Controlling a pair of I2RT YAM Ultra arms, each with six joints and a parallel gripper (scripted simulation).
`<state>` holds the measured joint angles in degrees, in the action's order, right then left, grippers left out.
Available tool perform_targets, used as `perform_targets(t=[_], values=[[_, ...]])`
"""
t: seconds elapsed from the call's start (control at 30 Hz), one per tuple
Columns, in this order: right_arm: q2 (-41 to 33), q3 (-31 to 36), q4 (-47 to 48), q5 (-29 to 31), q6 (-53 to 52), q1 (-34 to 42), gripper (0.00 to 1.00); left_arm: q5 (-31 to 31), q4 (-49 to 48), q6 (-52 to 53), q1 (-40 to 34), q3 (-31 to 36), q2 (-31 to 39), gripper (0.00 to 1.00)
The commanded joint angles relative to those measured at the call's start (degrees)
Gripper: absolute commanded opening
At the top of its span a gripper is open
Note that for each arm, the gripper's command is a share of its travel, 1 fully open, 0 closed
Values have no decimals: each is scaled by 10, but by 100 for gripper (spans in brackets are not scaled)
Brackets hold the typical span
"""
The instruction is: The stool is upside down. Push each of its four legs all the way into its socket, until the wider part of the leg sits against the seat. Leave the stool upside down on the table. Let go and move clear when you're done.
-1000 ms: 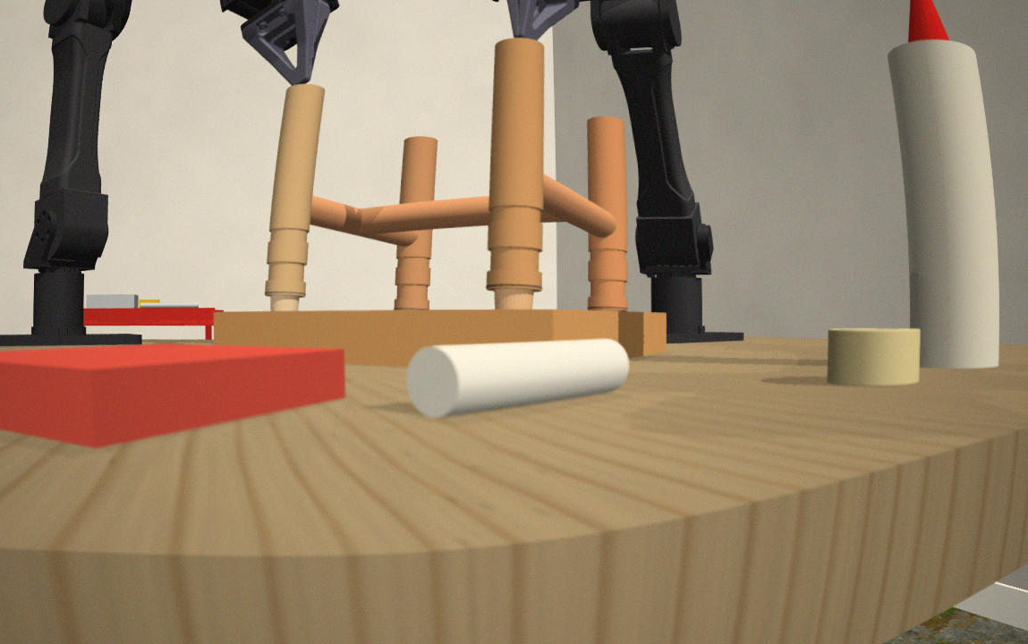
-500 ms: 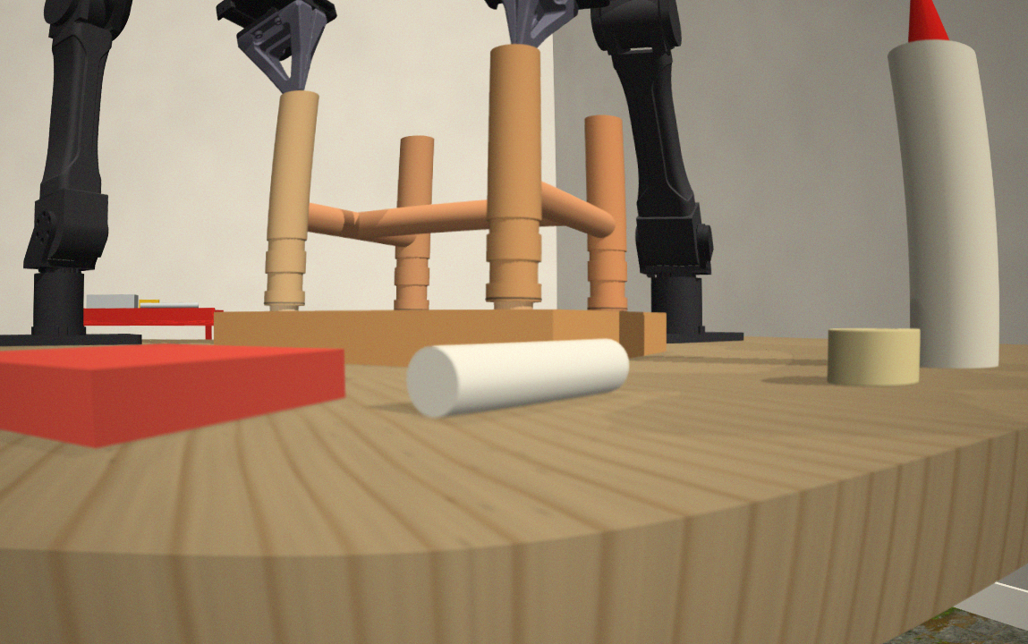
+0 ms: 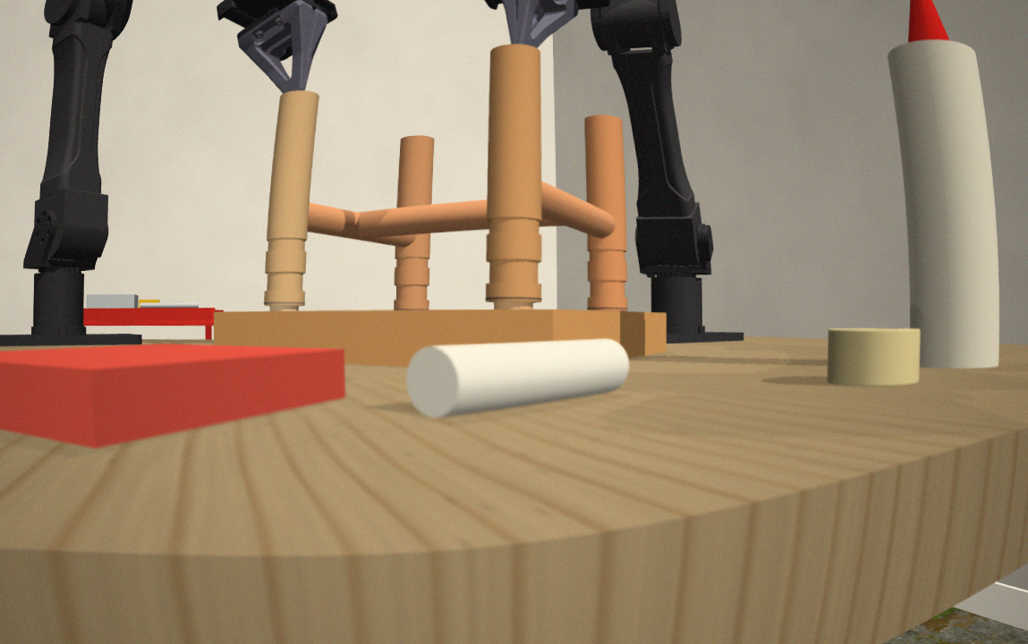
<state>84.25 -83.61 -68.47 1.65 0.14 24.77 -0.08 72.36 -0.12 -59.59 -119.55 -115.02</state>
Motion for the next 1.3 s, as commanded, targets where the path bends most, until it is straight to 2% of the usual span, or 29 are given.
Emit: perform_targets(t=[0.0,0.3,0.47,0.5,0.57,0.83,1.0,1.1,1.23,1.27], values=[[19,19,-50,-5,-1,0,0,1,59,0,0,20,-28,0],[29,29,-75,-6,-3,1,0,1,85,0,0,31,-39,0],[36,36,-91,-4,-7,4,0,1,58,0,0,80,-14,0],[-7,-23,7,10,-3,0,0,2,-29,2,1,12,11,0],[0,-1,-7,8,-2,0,0,2,-23,2,1,8,-2,0],[0,-1,-6,9,-2,0,0,2,-4,2,1,-6,27,0],[0,-1,-6,9,-2,0,0,2,0,2,0,-14,5,0],[0,-1,-6,9,-2,0,0,2,-2,2,0,-12,19,0],[0,-1,-6,9,-2,0,0,2,55,1,0,-48,33,0],[0,-1,-6,9,-2,0,0,2,36,2,0,-51,30,0]])
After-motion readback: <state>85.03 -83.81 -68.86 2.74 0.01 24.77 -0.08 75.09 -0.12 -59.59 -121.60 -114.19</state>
